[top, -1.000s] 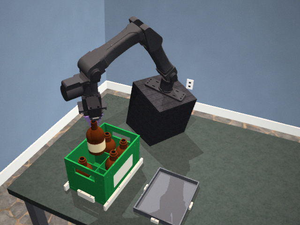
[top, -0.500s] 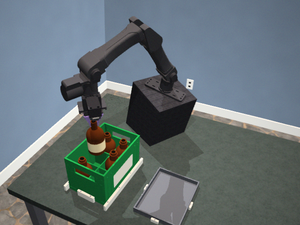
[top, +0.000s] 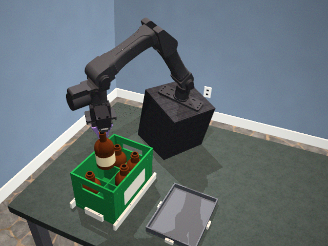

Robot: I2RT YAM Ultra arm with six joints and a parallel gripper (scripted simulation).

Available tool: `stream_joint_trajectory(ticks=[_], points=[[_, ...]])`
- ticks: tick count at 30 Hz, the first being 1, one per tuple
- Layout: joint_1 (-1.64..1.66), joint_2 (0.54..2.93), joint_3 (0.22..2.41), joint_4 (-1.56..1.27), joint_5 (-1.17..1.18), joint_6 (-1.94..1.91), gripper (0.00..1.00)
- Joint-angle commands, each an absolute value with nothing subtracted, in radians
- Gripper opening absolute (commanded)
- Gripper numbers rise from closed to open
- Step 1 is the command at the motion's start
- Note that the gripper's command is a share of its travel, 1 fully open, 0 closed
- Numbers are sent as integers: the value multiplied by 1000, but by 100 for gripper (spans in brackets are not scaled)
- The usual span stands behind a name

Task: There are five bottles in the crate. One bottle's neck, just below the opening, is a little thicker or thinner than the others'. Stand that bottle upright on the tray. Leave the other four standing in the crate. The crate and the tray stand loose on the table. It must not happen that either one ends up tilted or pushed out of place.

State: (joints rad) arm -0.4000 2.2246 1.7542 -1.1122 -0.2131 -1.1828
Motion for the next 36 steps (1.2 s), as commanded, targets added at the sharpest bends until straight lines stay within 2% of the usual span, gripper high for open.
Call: stream_joint_trajectory(ticks=[1, 36], points=[[-418, 2176, 1803, -1137, -221, -1190, 0], [-420, 2171, 1818, -1156, -221, -1193, 0]])
